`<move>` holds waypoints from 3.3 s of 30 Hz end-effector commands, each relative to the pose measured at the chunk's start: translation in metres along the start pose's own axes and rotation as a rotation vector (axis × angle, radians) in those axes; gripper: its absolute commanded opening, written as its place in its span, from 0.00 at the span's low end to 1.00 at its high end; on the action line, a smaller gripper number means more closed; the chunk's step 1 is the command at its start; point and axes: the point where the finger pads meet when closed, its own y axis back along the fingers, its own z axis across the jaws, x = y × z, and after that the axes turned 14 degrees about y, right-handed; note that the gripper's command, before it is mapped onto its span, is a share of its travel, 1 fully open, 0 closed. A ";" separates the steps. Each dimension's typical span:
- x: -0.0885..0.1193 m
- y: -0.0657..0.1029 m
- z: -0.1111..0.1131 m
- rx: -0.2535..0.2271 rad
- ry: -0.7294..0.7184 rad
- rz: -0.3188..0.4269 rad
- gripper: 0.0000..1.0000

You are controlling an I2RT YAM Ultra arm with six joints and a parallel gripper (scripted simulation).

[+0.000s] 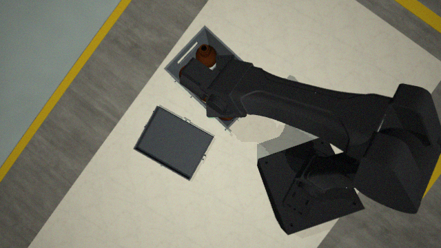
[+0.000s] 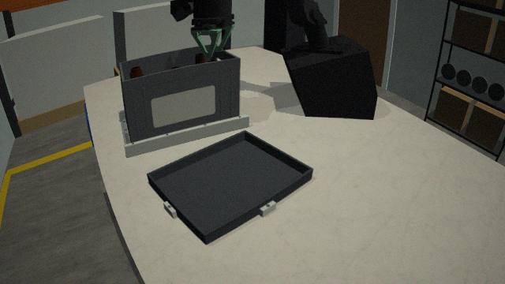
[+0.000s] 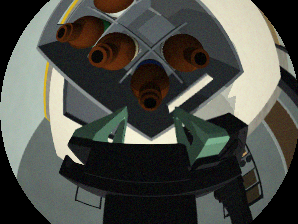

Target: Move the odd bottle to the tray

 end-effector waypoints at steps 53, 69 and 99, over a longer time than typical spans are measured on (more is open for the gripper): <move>-0.013 0.011 0.004 -0.025 -0.010 -0.039 0.61; -0.013 0.011 0.004 -0.025 -0.010 -0.039 0.61; -0.004 -0.009 0.000 -0.009 -0.001 -0.019 0.61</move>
